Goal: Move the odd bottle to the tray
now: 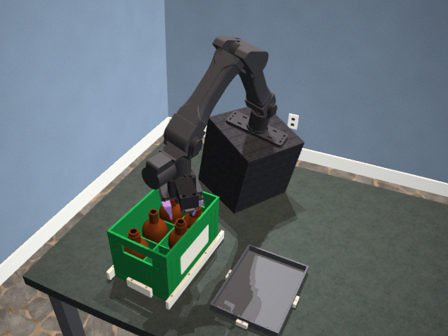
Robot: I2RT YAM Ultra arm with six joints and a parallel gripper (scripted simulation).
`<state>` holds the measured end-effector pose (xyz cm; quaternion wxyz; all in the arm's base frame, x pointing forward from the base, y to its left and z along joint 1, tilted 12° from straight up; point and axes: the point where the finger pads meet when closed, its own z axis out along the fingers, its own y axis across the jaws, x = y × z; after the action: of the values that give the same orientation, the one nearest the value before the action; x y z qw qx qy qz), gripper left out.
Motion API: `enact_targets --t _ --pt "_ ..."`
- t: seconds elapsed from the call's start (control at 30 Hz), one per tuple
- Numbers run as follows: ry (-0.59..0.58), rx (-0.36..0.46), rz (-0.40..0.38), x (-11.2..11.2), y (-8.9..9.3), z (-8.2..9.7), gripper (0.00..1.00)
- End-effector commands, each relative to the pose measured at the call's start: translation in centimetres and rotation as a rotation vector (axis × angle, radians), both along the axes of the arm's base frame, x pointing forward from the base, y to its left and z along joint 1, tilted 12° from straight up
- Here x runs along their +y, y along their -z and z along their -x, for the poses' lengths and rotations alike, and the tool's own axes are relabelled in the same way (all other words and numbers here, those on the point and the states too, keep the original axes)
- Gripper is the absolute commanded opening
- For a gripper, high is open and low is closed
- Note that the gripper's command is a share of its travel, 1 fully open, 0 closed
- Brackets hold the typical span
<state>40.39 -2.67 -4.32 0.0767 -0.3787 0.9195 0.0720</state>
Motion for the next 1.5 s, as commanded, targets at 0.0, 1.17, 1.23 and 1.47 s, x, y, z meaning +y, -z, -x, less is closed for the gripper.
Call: enact_targets --t 0.0,1.17,1.23,1.47 --pt "0.007 -0.043 0.004 -0.22 -1.68 -1.49 0.61" --pt "0.006 -0.019 0.0 -0.14 -0.72 -1.37 0.61" --pt "0.006 -0.034 0.002 -0.16 -1.33 -1.73 0.61" --pt "0.004 -0.03 0.002 -0.13 -1.2 -1.85 0.61"
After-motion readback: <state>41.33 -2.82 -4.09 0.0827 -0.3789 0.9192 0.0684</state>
